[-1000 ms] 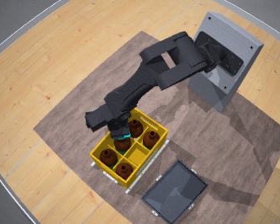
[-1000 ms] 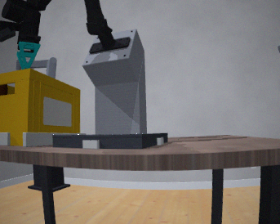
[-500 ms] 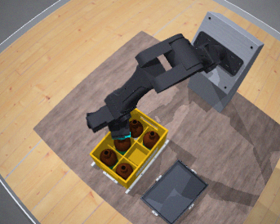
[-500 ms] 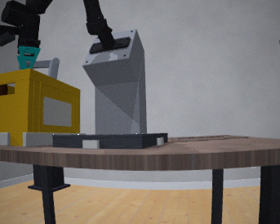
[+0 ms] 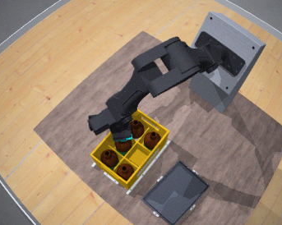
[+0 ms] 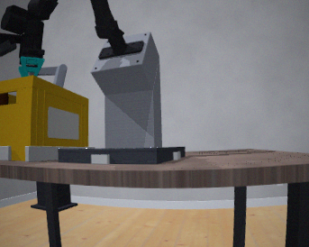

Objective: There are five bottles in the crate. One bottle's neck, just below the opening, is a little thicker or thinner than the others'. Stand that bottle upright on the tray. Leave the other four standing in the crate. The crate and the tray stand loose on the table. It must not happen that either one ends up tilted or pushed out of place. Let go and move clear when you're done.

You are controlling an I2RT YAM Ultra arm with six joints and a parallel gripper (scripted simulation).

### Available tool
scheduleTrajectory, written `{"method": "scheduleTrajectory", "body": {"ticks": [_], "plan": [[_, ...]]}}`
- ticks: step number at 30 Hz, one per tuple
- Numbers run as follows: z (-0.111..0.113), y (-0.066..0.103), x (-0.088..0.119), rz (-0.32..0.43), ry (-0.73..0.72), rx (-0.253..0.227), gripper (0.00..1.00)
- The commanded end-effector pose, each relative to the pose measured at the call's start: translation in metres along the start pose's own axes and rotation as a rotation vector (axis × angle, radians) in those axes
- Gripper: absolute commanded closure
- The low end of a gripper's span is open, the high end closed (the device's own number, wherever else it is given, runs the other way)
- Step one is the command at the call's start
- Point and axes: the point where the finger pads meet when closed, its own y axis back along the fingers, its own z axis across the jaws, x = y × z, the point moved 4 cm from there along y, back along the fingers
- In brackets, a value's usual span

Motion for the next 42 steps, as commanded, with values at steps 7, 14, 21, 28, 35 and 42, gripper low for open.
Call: {"method": "scheduleTrajectory", "body": {"ticks": [7,14,21,28,35,42], "plan": [[0.006,-0.006,-0.011,-0.042,0.008,-0.013,0.39],[0.010,-0.005,-0.017,-0.065,0.014,-0.023,0.39],[0.007,-0.011,-0.015,-0.056,0.009,-0.016,0.39],[0.011,-0.006,-0.018,-0.069,0.016,-0.025,0.39],[0.011,-0.006,-0.018,-0.069,0.016,-0.025,0.39],[0.011,-0.006,-0.018,-0.069,0.016,-0.025,0.39]]}}
